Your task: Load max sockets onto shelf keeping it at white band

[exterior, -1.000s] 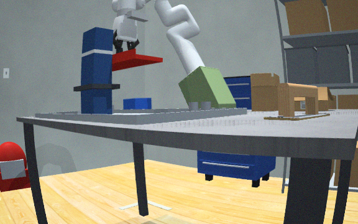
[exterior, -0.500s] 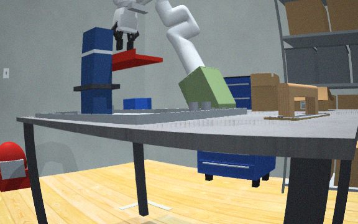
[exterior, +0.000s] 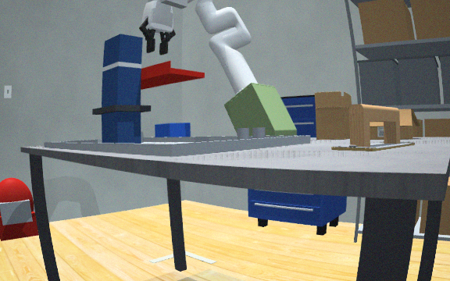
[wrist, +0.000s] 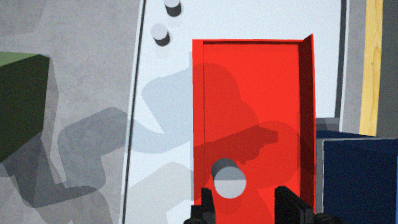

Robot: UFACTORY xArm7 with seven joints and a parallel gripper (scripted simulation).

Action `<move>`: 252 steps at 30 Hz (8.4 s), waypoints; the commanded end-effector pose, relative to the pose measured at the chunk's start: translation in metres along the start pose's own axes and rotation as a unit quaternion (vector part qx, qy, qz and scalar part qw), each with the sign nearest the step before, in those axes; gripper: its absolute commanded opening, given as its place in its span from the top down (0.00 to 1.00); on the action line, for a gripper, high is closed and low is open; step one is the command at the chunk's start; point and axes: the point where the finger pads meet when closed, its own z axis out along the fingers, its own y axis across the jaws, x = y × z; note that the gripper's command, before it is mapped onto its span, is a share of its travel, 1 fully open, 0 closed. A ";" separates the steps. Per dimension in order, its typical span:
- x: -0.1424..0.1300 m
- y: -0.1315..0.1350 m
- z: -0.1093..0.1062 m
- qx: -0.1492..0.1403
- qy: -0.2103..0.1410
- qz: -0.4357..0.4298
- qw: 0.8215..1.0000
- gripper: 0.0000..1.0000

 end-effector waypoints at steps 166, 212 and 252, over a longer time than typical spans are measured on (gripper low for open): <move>0.007 -0.153 -0.091 -0.100 -0.014 -0.094 0.990 0.00; 0.209 -0.165 0.018 -0.004 0.000 0.000 1.000 0.39; 0.225 -0.113 0.150 -0.002 0.001 0.000 1.000 0.39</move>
